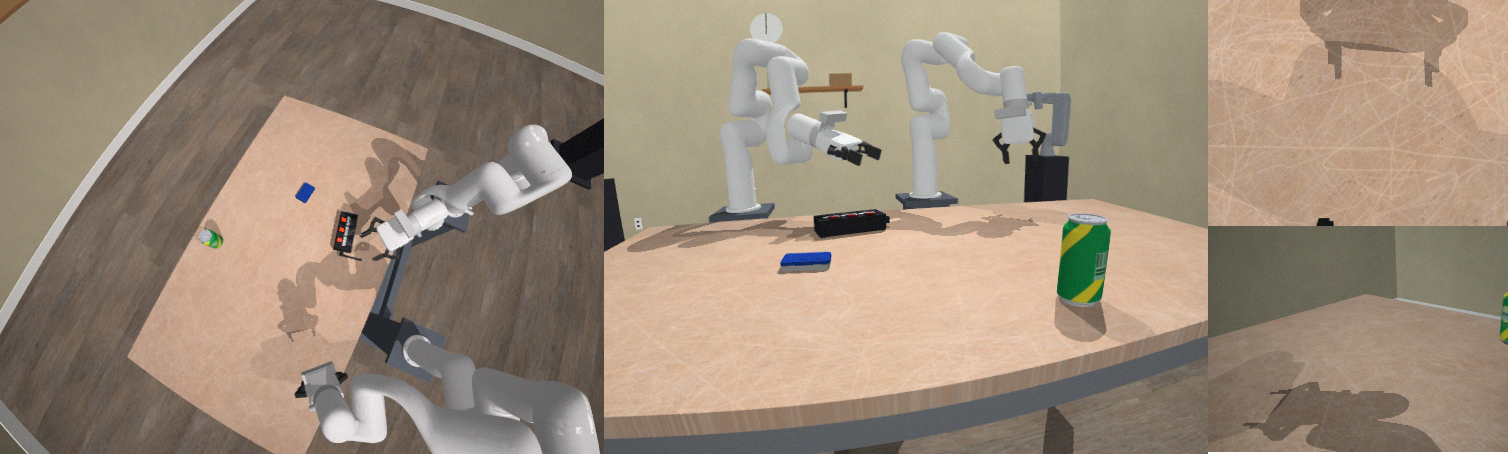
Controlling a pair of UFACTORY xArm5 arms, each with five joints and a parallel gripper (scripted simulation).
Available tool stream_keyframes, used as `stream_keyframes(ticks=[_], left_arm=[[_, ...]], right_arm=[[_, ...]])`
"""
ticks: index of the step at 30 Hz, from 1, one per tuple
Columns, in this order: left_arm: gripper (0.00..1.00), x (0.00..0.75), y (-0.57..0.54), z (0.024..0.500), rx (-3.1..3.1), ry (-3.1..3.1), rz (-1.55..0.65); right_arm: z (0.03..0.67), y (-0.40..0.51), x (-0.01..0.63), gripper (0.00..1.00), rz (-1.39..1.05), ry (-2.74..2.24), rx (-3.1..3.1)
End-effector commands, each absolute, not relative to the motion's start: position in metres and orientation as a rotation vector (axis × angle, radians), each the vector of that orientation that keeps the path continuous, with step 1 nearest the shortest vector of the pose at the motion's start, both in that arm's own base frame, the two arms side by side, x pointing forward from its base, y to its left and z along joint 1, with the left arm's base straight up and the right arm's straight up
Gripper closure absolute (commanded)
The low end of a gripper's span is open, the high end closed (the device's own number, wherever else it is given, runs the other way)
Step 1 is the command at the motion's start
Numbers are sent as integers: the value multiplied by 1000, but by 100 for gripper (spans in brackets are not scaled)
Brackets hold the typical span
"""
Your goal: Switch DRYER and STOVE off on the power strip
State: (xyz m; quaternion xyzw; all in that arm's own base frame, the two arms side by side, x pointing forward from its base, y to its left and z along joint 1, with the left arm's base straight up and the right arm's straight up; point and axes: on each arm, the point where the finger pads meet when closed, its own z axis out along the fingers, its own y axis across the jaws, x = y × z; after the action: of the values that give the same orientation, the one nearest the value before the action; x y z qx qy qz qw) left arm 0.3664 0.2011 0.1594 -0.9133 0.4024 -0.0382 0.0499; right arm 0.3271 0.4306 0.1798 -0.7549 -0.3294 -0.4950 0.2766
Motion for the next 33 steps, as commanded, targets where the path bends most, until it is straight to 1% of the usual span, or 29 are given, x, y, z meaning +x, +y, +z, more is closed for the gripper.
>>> stream_keyframes(ticks=[1,33], left_arm=[[0,368,202,161,-2778,1224,-120],[0,368,202,161,-2778,1224,-120]], right_arm=[[181,431,328,0,-1333,-883,-2024],[181,425,338,0,-1336,-869,-2049]])
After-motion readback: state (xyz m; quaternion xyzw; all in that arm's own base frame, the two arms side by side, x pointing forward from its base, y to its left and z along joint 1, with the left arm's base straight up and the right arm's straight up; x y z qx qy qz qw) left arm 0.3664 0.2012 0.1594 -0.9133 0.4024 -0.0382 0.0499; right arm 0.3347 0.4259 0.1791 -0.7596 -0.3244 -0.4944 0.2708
